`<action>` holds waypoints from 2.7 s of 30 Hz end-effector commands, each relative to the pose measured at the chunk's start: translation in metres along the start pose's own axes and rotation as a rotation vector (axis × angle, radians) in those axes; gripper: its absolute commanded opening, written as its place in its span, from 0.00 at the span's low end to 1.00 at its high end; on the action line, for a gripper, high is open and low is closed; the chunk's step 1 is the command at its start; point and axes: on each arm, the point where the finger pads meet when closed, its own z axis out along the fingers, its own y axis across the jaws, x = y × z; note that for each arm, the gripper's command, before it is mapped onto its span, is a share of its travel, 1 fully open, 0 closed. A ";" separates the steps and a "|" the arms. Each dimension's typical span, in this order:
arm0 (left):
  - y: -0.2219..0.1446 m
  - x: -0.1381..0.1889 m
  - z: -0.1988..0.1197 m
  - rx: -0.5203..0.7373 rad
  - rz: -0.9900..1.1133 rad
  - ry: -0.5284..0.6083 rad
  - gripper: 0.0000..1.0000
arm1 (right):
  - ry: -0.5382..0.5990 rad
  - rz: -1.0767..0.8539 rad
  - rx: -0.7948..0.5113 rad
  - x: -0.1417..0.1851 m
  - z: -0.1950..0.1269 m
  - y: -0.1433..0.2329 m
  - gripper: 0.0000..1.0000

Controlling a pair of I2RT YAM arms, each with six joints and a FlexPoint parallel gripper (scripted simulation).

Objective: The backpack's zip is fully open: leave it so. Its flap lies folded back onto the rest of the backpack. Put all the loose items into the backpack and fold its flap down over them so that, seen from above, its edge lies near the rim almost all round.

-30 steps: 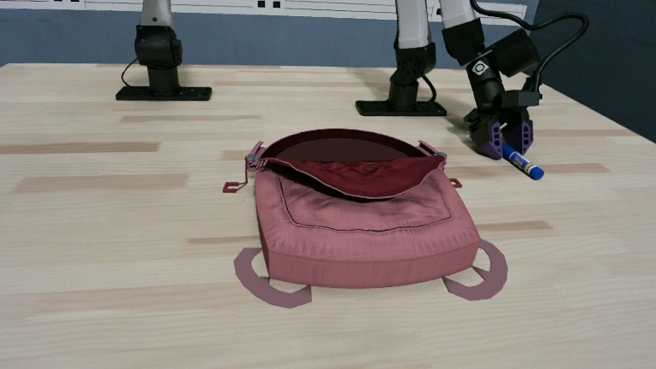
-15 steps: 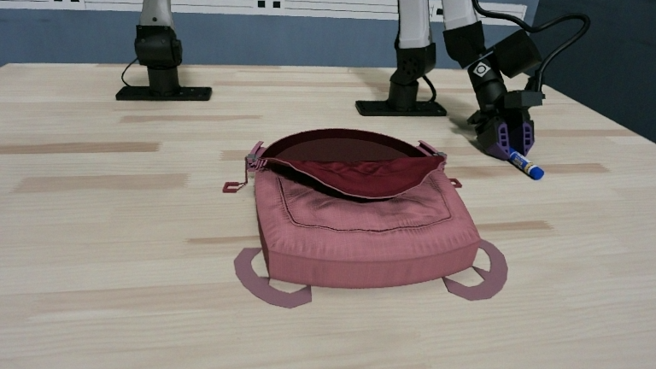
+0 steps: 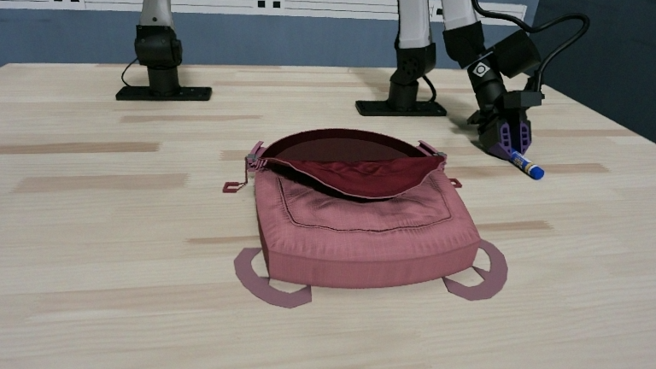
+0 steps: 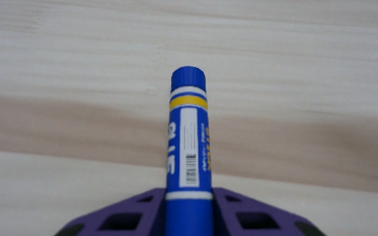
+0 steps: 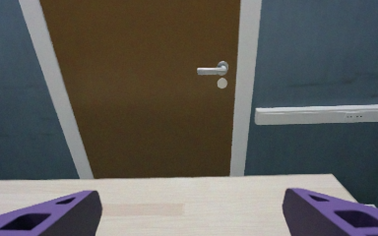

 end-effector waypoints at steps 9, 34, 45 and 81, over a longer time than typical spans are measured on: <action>0.002 -0.004 -0.002 -0.012 0.012 -0.013 0.13 | -0.015 -0.001 -0.001 -0.006 -0.002 0.000 0.90; 0.005 -0.074 -0.057 -0.030 0.026 -0.022 0.13 | -0.015 -0.001 -0.001 -0.006 -0.002 0.000 0.90; 0.002 -0.103 -0.081 -0.029 0.027 -0.022 0.13 | -0.015 -0.001 -0.001 -0.006 -0.002 0.000 0.90; -0.293 -0.009 -0.188 0.238 0.250 0.263 0.13 | -0.015 -0.001 -0.001 -0.006 -0.002 0.000 0.90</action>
